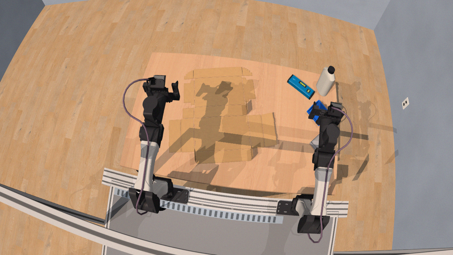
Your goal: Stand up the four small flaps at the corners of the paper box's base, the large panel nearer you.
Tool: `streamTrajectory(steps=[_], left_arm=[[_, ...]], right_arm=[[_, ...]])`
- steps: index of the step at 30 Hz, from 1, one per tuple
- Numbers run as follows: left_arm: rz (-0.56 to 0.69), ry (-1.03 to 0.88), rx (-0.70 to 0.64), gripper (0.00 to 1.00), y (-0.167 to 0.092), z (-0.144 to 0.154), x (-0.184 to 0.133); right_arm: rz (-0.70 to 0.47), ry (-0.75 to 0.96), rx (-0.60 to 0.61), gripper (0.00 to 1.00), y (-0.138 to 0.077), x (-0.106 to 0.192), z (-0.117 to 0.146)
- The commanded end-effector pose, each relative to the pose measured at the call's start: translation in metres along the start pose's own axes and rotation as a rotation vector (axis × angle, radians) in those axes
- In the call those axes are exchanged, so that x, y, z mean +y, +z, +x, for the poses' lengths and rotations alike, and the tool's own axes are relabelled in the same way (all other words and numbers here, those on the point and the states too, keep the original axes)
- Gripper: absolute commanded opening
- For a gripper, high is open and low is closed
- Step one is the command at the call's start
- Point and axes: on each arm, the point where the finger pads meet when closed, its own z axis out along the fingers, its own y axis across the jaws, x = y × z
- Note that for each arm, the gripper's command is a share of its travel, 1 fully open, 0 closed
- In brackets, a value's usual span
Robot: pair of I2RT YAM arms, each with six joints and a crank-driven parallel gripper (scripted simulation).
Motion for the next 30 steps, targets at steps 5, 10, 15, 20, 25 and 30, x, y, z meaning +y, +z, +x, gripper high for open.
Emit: streamTrajectory(steps=[5,10,15,20,25,30], left_arm=[[0.005,-0.001,-0.014,1.00,-0.001,-0.005,-0.001],[0.005,-0.001,-0.014,1.00,-0.001,-0.005,-0.001],[0.005,-0.001,-0.014,1.00,-0.001,-0.005,-0.001],[-0.006,-0.024,0.109,0.81,0.005,0.017,-0.007],[-0.021,-0.051,0.307,0.81,0.011,0.058,-0.013],[-0.036,-0.077,0.507,0.81,0.017,0.100,-0.020]], right_arm=[[0.005,-0.002,-0.017,1.00,-0.001,-0.002,-0.007],[0.005,-0.002,-0.017,1.00,-0.001,-0.002,-0.007],[0.005,-0.002,-0.017,1.00,-0.001,-0.002,-0.007],[-0.025,0.004,0.103,0.81,0.006,0.020,0.004],[-0.078,0.001,0.297,0.81,0.014,0.055,0.028],[-0.132,-0.002,0.492,0.81,0.023,0.090,0.052]])
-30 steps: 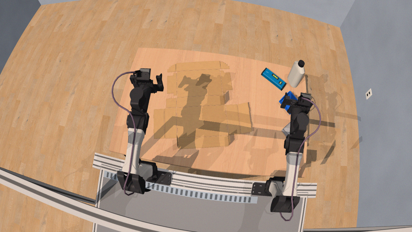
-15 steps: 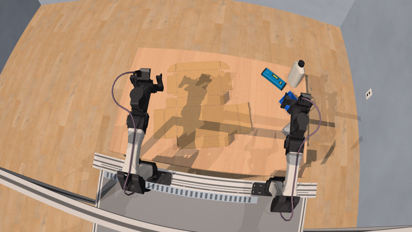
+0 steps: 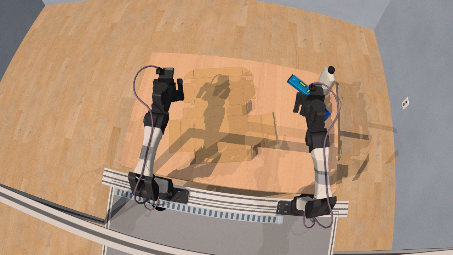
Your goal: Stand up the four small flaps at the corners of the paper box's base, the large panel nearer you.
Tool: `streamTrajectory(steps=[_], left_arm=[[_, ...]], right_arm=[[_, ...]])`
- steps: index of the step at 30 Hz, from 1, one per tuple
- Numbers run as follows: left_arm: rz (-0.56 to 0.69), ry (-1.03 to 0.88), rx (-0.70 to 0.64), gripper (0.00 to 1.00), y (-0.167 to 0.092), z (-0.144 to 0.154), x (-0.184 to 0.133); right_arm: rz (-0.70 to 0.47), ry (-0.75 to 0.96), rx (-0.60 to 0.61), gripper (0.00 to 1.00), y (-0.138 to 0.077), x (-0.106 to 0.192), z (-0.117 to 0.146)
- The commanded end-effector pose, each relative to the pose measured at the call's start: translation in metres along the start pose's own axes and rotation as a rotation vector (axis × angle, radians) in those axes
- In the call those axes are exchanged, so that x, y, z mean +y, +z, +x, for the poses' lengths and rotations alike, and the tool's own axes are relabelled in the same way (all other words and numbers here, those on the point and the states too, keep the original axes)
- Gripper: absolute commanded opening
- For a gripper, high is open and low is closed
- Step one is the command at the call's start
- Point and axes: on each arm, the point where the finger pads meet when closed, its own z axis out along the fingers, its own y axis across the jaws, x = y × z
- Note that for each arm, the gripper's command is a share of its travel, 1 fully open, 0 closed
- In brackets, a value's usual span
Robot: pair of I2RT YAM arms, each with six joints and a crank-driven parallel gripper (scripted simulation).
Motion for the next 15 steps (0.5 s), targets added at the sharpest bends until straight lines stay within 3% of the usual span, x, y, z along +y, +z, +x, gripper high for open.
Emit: streamTrajectory(steps=[1,4,15], left_arm=[[-0.024,-0.037,0.209,0.81,0.011,0.038,-0.004],[-0.028,-0.043,0.249,0.81,0.015,0.046,-0.005],[-0.048,-0.110,0.692,0.81,0.057,0.130,-0.018]], right_arm=[[0.000,0.023,0.207,0.81,0.009,0.013,0.023],[-0.017,0.024,0.247,0.81,0.013,0.021,0.027],[-0.148,0.033,0.680,0.81,0.056,0.095,0.072]])
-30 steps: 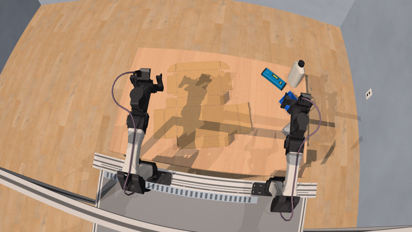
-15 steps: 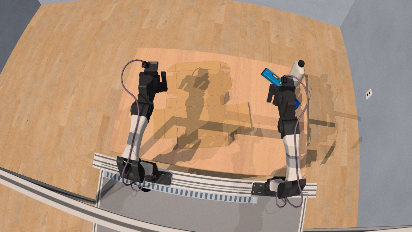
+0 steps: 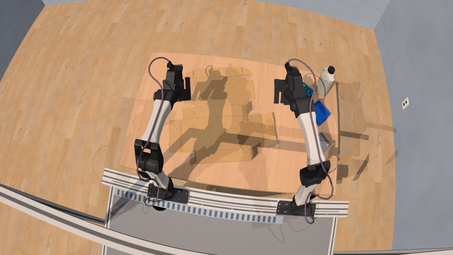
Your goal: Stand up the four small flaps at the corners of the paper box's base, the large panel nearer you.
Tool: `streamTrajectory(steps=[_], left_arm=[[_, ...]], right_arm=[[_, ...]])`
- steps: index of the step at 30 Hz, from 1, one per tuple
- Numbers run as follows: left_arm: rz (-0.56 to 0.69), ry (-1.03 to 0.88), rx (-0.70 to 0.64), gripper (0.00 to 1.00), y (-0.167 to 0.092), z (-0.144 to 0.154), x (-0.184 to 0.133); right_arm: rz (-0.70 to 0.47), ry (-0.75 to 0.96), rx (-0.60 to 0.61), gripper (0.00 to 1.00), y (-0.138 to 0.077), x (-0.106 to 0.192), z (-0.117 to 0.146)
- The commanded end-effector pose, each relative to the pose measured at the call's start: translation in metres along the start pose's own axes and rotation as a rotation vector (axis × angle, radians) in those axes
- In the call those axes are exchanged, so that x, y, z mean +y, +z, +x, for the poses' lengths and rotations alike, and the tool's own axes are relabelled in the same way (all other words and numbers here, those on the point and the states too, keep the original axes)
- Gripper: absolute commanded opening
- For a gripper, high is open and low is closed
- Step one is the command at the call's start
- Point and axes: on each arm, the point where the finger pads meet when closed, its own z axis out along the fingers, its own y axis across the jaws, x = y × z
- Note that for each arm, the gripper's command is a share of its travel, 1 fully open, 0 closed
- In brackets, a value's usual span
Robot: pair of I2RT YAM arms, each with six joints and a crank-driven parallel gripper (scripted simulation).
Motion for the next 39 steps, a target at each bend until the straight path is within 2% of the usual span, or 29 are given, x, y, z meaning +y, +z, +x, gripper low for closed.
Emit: streamTrajectory(steps=[1,4,6,8,11,14,15,16,21,23,24,29,39], left_arm=[[-0.003,-0.028,0.219,0.81,0.022,0.033,-0.007],[-0.015,-0.047,0.340,0.81,0.043,0.048,-0.008],[-0.015,-0.047,0.340,0.81,0.043,0.048,-0.008],[-0.023,-0.061,0.420,0.81,0.057,0.057,-0.009],[-0.026,-0.054,0.455,0.81,0.078,0.081,-0.013],[-0.030,-0.054,0.471,0.81,0.078,0.087,-0.011],[-0.027,-0.054,0.457,0.81,0.077,0.082,-0.012],[-0.012,-0.056,0.399,0.81,0.061,0.064,-0.015],[-0.012,-0.052,0.401,0.81,0.066,0.062,-0.015],[-0.012,-0.052,0.401,0.81,0.066,0.062,-0.015],[-0.013,-0.051,0.396,0.81,0.065,0.060,-0.014],[-0.010,-0.051,0.385,0.81,0.061,0.056,-0.013],[-0.010,-0.052,0.376,0.81,0.057,0.052,-0.009]], right_arm=[[-0.041,0.023,0.248,0.81,0.014,0.019,0.024],[-0.046,0.023,0.268,0.81,0.031,0.037,0.028],[-0.046,0.023,0.268,0.81,0.031,0.037,0.028],[-0.033,0.021,0.265,0.81,0.043,0.047,0.031],[-0.028,0.020,0.264,0.81,0.061,0.063,0.035],[-0.028,0.020,0.264,0.81,0.079,0.081,0.040],[-0.028,0.020,0.264,0.81,0.084,0.087,0.041],[-0.028,0.020,0.265,0.81,0.090,0.093,0.043],[-0.027,0.019,0.266,0.81,0.120,0.122,0.051],[-0.027,0.019,0.266,0.81,0.120,0.122,0.051],[-0.020,0.028,0.265,0.81,0.127,0.122,0.051],[-0.026,0.019,0.266,0.81,0.153,0.155,0.059],[-0.017,0.029,0.264,0.81,0.150,0.145,0.051]])
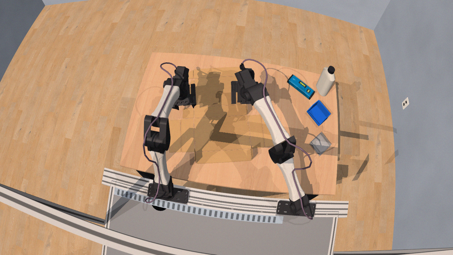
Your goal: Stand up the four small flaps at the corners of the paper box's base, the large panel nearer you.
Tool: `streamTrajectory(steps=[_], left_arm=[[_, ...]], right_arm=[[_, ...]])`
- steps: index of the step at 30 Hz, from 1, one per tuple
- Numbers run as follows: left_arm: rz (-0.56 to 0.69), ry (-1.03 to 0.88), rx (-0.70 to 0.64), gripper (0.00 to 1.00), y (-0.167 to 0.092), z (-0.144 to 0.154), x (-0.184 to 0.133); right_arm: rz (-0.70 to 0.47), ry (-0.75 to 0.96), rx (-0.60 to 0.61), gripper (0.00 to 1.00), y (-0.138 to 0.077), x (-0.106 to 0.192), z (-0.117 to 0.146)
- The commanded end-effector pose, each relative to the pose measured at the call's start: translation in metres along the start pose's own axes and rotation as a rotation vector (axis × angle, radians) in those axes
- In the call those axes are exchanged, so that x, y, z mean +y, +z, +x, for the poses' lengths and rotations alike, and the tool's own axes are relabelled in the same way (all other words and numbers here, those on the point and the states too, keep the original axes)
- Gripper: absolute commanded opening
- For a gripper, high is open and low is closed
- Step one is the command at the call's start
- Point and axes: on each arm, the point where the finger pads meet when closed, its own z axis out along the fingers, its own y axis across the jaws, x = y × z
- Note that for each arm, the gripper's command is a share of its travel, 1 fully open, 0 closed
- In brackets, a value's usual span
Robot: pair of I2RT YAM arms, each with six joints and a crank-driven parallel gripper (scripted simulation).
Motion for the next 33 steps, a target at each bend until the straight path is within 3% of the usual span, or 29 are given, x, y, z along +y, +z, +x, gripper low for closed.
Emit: streamTrajectory(steps=[1,7,10,11,33], left_arm=[[0.023,0.009,-0.042,0.81,-0.021,-0.009,-0.004],[0.017,0.007,-0.024,0.81,-0.015,-0.006,-0.001],[0.007,0.005,-0.010,0.81,-0.007,-0.002,-0.001],[0.019,0.009,-0.031,0.81,-0.018,-0.007,-0.002],[0.022,0.007,-0.042,0.81,-0.024,-0.010,-0.001]], right_arm=[[0.030,0.019,0.010,0.81,-0.008,-0.009,-0.014],[0.001,0.018,-0.047,0.81,-0.042,-0.005,-0.031],[0.013,0.014,-0.016,0.81,-0.027,-0.007,-0.024],[0.014,0.013,-0.012,0.81,-0.025,-0.007,-0.023],[0.005,0.012,-0.018,0.81,-0.029,-0.008,-0.024]])
